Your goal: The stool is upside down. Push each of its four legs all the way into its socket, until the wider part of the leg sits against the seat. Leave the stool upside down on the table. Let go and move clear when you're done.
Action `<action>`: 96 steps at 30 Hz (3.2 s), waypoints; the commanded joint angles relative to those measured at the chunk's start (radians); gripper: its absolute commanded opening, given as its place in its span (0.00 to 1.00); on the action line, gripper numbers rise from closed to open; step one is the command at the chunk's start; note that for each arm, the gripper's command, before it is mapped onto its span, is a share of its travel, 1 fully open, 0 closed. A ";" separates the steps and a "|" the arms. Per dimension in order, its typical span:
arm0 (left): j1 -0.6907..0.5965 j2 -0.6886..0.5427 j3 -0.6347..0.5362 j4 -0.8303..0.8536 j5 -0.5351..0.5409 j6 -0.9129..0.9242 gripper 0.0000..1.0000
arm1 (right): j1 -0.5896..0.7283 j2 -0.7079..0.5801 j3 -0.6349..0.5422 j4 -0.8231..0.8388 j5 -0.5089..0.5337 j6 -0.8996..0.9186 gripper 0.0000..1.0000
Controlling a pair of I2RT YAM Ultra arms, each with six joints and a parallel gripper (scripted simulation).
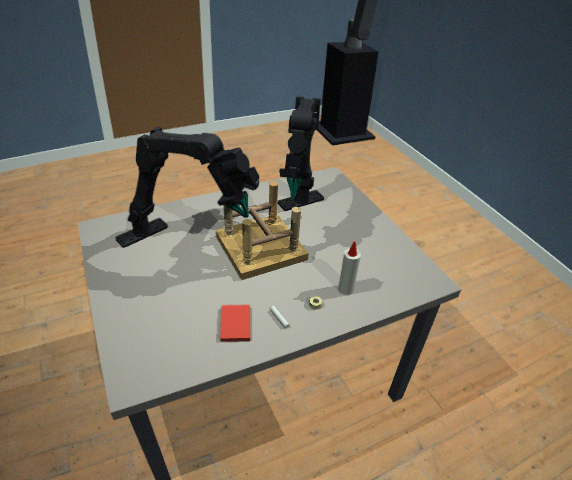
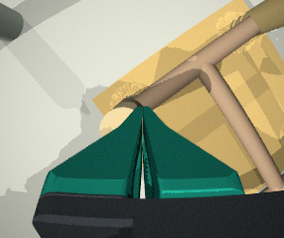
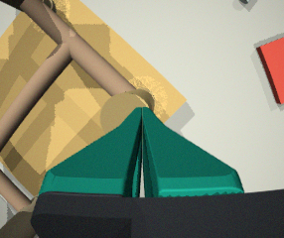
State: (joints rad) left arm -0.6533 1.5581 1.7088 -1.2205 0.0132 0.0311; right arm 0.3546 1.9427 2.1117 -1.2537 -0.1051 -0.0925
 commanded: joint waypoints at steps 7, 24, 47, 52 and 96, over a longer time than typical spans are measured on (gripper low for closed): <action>0.032 0.041 0.084 -0.146 -0.023 -0.043 0.00 | 0.056 0.073 0.192 -0.215 0.112 0.089 0.00; 0.030 0.001 0.010 -0.066 -0.019 -0.035 0.00 | 0.056 0.165 0.359 -0.289 0.096 0.090 0.00; 0.025 -0.028 -0.064 0.023 -0.019 -0.039 0.00 | 0.057 0.138 0.365 -0.288 0.097 0.090 0.00; 0.024 -0.022 -0.064 0.024 -0.019 -0.039 0.00 | 0.057 0.119 0.265 -0.235 0.105 0.092 0.00; 0.030 -0.018 -0.084 0.015 -0.016 -0.038 0.00 | 0.065 0.071 0.023 -0.112 0.104 0.090 0.00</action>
State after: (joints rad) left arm -0.6220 1.5661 1.5925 -1.2236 -0.0071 -0.0025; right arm 0.4198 1.9949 2.1506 -1.3300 -0.0017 -0.0029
